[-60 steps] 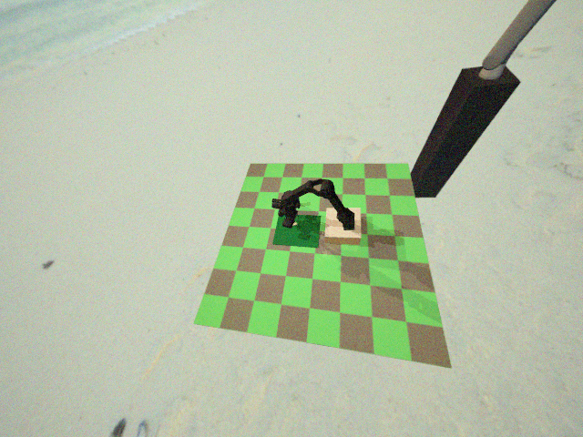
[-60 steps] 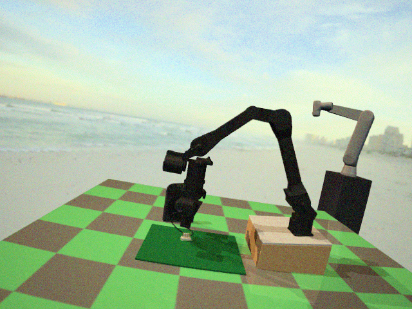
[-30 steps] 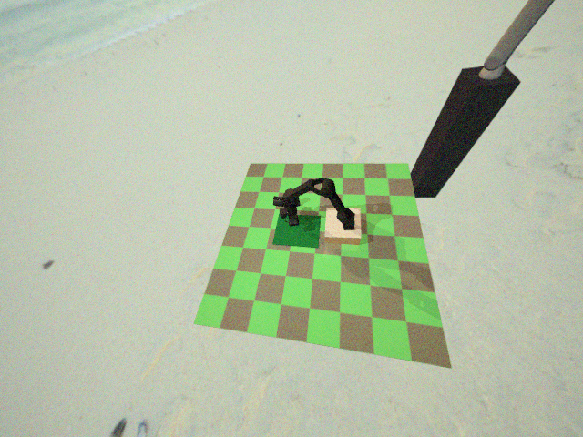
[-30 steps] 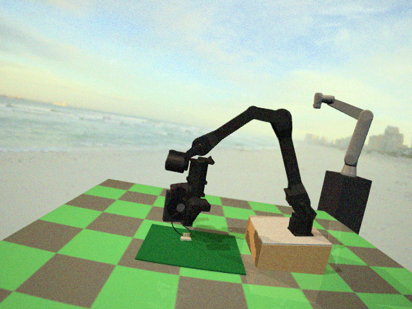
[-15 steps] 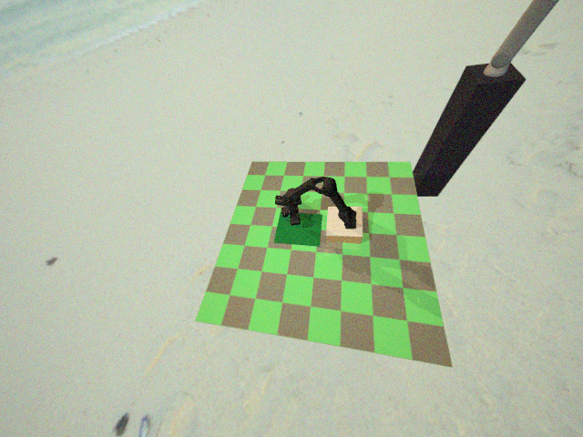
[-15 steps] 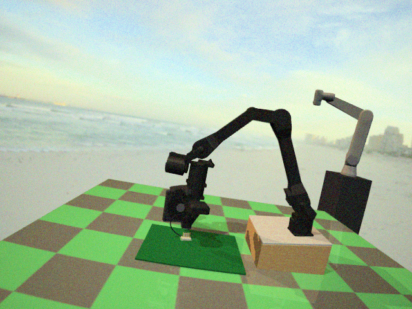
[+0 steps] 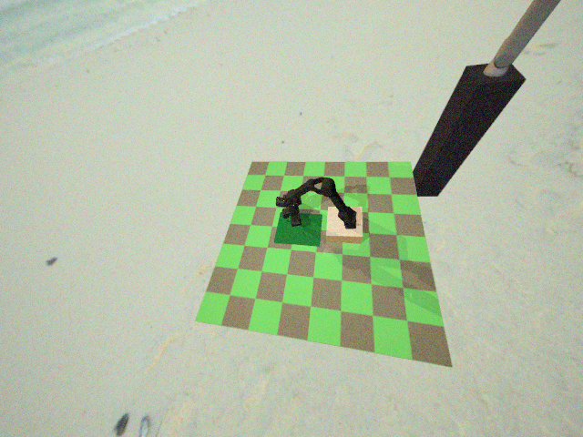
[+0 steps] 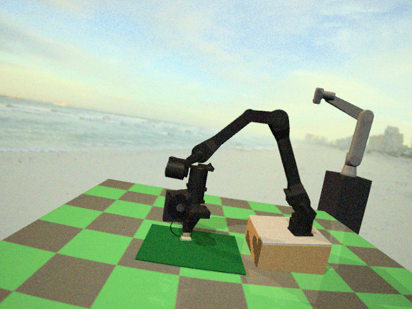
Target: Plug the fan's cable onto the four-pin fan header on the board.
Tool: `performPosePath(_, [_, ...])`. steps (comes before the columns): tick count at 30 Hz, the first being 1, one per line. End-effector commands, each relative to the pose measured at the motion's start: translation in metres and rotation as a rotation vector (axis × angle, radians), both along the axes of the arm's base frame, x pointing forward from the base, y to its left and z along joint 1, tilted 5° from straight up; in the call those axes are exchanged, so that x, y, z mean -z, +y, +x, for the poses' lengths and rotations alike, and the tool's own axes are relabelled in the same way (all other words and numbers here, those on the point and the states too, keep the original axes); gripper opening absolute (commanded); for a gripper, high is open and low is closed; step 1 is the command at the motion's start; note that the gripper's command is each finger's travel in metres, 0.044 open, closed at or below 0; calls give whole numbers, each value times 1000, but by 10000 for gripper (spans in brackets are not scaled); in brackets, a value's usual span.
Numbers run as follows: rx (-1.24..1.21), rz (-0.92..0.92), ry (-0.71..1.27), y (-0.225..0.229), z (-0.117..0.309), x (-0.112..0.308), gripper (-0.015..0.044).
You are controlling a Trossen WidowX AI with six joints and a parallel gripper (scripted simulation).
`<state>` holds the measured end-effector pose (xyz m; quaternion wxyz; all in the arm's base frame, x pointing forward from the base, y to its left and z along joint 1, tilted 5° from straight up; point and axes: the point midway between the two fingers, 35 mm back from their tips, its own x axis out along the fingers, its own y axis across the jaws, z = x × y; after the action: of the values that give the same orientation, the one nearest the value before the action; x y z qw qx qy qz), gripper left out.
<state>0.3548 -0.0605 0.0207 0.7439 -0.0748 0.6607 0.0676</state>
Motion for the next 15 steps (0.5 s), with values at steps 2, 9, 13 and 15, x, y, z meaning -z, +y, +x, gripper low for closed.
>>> performPosePath(2, [1,4,-1,1,0,1,0])
performPosePath(9, [7,5,-1,1,1,3,0])
performPosePath(13, [10,5,-1,1,1,4,0])
performPosePath(15, [11,5,-1,1,1,4,0])
